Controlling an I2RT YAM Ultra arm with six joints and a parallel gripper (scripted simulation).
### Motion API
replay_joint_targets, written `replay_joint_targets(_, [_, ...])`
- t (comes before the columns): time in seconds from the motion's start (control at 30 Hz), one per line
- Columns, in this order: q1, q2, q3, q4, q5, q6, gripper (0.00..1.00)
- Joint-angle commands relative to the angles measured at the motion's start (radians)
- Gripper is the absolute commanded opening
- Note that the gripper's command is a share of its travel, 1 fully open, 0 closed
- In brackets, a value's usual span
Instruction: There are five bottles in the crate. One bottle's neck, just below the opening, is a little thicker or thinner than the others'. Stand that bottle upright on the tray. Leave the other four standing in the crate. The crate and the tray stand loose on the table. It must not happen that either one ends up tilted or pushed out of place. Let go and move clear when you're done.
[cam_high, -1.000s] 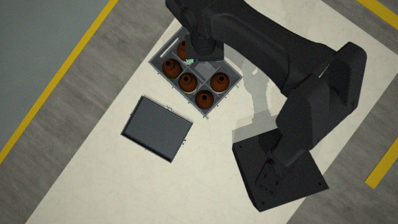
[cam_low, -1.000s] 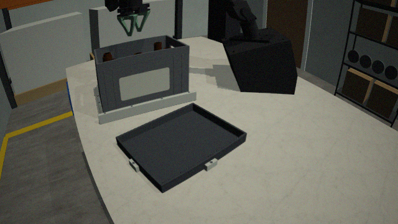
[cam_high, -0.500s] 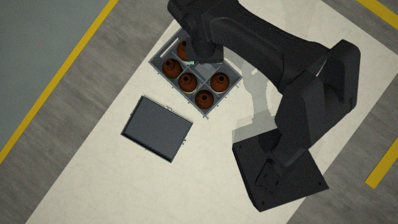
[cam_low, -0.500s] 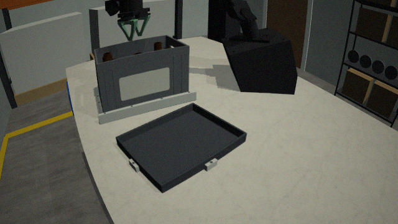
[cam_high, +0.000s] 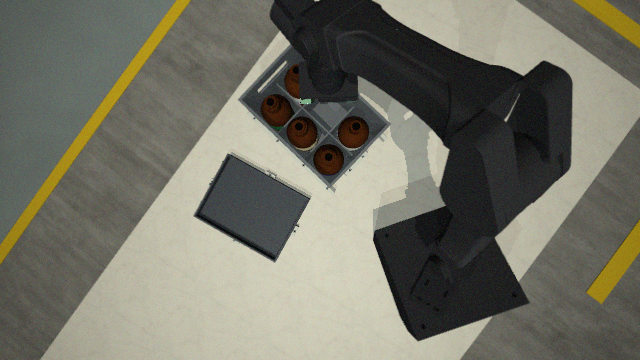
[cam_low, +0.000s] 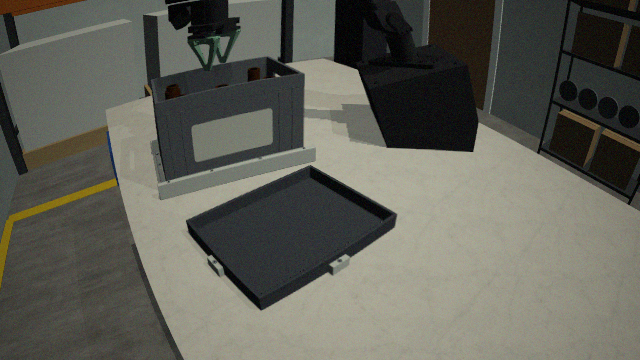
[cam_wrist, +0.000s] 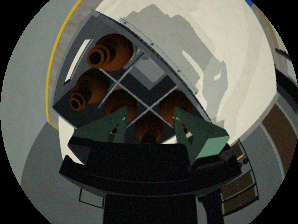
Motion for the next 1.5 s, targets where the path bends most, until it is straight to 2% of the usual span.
replay_joint_targets(0.0, [-0.007,-0.014,-0.020,0.030,0.001,-0.005,0.61])
replay_joint_targets(0.07, [-0.007,-0.014,-0.020,0.030,0.001,-0.005,0.61])
replay_joint_targets(0.1, [-0.008,-0.014,0.020,0.032,0.001,-0.005,0.61])
replay_joint_targets(1.47, [-0.004,-0.014,0.018,0.035,0.001,-0.005,0.61])
